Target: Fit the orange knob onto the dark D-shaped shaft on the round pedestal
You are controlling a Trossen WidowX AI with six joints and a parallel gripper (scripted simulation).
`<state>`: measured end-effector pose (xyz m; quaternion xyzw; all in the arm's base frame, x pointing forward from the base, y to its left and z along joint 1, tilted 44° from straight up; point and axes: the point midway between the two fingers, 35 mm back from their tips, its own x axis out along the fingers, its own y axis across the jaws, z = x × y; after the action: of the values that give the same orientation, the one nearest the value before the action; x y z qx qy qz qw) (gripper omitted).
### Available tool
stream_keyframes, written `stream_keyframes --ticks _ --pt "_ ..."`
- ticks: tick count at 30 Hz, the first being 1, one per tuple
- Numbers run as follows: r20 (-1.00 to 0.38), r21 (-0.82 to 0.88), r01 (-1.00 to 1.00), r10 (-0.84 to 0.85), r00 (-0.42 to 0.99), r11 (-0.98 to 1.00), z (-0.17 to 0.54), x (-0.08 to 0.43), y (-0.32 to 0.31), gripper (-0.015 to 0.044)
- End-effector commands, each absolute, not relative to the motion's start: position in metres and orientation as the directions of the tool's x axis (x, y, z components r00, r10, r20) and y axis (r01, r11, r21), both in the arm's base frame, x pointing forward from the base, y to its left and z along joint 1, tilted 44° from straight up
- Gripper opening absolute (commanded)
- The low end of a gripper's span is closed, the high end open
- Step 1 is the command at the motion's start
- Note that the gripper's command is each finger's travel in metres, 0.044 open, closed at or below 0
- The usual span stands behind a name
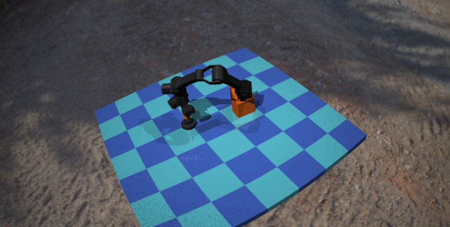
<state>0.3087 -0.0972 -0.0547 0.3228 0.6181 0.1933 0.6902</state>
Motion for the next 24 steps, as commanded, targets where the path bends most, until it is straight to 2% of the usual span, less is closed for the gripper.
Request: stream_keyframes --ticks 1,6,13,24 --pt "-0.729 0.684 0.136 0.666 0.162 0.716 -0.0549 0.3096 -0.0973 0.0" --pt "-0.729 0.685 0.145 0.665 0.162 0.714 -0.0521 0.3099 -0.0998 0.0" --pt "-0.729 0.675 0.336 0.665 0.162 0.657 -0.0531 0.309 -0.0987 0.0" --pt "-0.729 0.675 0.336 0.666 0.162 0.657 -0.0548 0.3101 -0.0974 0.0"
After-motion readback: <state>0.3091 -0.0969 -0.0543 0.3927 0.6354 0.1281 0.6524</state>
